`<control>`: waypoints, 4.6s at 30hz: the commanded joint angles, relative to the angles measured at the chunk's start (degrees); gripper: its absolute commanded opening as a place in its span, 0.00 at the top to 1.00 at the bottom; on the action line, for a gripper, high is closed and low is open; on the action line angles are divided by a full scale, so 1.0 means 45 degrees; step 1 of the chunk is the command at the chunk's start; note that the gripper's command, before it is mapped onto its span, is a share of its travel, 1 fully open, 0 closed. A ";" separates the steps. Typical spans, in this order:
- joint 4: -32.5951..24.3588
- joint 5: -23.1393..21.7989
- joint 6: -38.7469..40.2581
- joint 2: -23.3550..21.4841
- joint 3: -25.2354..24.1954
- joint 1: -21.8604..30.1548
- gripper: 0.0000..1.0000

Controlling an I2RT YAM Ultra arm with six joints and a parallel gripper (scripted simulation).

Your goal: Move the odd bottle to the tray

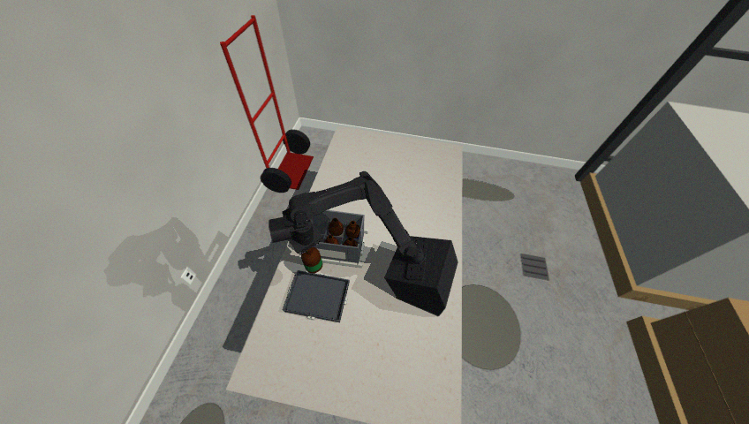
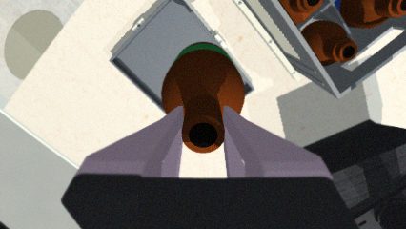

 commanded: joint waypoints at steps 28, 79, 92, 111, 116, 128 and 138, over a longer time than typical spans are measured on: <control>-0.0749 0.0966 0.2061 0.0843 0.1041 0.1872 1.00; -0.1132 0.1235 0.3022 0.1224 0.1565 0.2730 1.00; -0.1133 0.1236 0.3016 0.1228 0.1566 0.2731 1.00; -0.1133 0.1236 0.3016 0.1228 0.1566 0.2731 1.00; -0.1133 0.1236 0.3016 0.1228 0.1566 0.2731 1.00; -0.1133 0.1236 0.3016 0.1228 0.1566 0.2731 1.00; -0.1133 0.1236 0.3016 0.1228 0.1566 0.2731 1.00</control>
